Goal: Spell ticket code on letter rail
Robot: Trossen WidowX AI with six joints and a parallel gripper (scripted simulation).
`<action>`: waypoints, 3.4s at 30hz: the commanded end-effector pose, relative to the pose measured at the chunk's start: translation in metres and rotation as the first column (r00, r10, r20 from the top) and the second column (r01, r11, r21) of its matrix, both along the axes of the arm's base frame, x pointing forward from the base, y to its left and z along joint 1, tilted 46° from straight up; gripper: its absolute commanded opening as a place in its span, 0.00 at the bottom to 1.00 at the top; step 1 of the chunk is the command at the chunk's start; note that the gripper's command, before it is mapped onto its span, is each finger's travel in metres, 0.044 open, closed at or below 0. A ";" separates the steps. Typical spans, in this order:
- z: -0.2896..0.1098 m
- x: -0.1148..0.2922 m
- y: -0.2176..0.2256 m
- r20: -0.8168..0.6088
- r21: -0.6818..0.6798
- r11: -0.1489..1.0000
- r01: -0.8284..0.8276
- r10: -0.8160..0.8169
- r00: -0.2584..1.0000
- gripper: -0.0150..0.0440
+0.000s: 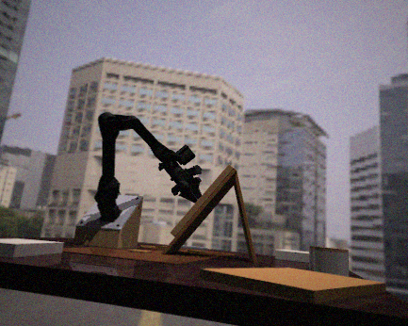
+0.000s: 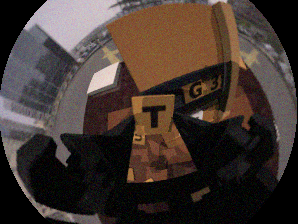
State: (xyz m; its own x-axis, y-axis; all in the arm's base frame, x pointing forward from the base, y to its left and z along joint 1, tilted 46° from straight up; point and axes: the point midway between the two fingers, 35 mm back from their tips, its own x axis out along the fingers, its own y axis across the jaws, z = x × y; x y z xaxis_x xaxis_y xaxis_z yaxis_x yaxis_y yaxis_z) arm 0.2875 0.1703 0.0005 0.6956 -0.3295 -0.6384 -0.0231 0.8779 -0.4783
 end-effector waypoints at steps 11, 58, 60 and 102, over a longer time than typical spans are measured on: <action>-0.047 -0.028 0.048 -0.003 -0.173 0.962 -0.211 0.214 0.977 0.25; -0.091 -0.003 0.050 -0.005 -0.250 0.921 -0.298 0.307 0.952 0.25; -0.090 -0.003 0.049 -0.005 -0.250 0.921 -0.298 0.307 0.952 0.25; -0.077 0.002 0.032 -0.006 -0.252 0.920 -0.298 0.307 0.952 0.25</action>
State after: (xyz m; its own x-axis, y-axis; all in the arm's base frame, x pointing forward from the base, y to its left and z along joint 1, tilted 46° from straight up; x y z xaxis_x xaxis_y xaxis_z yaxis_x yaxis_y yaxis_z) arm 0.2899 0.2044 -0.0765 0.8088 -0.2447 -0.5348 -0.2433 0.6887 -0.6830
